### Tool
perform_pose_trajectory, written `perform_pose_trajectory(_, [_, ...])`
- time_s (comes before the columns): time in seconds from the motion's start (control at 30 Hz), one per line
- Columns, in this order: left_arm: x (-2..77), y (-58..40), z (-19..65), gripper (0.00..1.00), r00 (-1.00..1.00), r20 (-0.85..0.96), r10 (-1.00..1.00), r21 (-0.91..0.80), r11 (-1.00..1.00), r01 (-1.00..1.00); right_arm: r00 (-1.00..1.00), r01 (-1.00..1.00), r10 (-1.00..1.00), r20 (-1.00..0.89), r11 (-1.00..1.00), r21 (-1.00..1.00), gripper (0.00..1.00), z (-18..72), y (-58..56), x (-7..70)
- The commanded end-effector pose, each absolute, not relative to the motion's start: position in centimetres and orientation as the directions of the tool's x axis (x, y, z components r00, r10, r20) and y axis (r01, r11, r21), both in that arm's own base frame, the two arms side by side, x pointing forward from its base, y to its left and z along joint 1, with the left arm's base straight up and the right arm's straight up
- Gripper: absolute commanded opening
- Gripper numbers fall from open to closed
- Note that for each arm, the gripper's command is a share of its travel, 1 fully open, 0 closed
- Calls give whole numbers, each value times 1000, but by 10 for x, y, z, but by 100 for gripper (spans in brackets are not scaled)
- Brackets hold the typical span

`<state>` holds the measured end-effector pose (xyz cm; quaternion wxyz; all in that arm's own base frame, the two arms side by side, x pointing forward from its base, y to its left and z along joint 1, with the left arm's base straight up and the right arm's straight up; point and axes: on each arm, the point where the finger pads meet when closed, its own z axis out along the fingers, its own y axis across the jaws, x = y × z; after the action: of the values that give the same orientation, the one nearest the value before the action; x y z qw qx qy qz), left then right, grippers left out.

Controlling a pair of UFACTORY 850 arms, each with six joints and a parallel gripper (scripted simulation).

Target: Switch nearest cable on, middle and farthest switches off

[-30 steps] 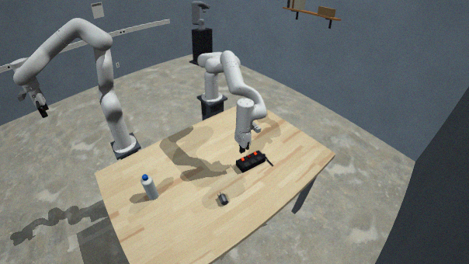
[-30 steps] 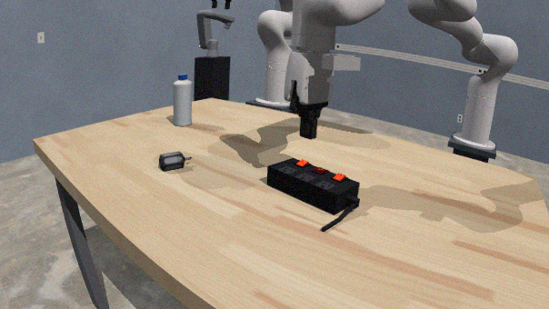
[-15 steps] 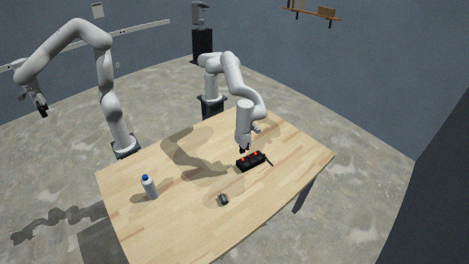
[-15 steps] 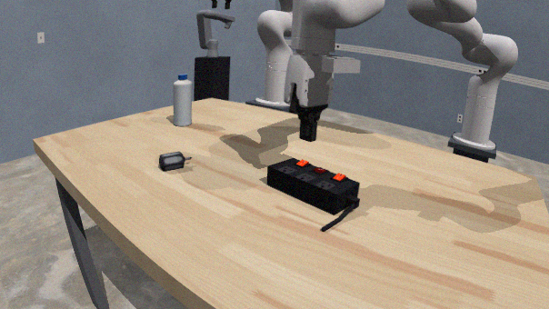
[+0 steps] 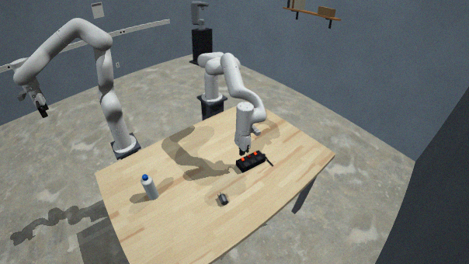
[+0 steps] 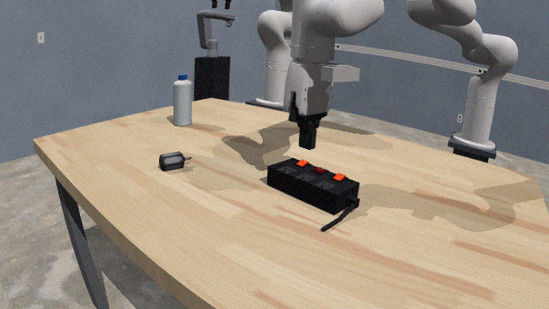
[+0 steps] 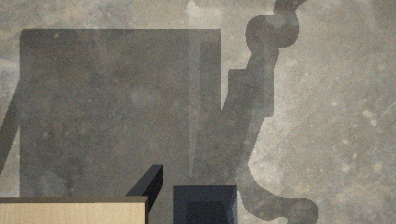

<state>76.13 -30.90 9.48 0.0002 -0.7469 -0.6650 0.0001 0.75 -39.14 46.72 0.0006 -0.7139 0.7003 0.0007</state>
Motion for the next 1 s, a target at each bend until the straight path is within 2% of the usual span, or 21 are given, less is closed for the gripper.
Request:
perform_pose_trajectory(0.0, [762, -309, 92, 0, 116, -1, 993, 2, -116, 993, 19, -1000, -1000, 0, -19, 0, 100, 468, -392, 8])
perform_pose_trajectory(0.97, [763, -310, 73, 0, 116, -1, 993, 2, -116, 993, 19, -1000, -1000, 0, -19, 0, 100, 468, -392, 8])
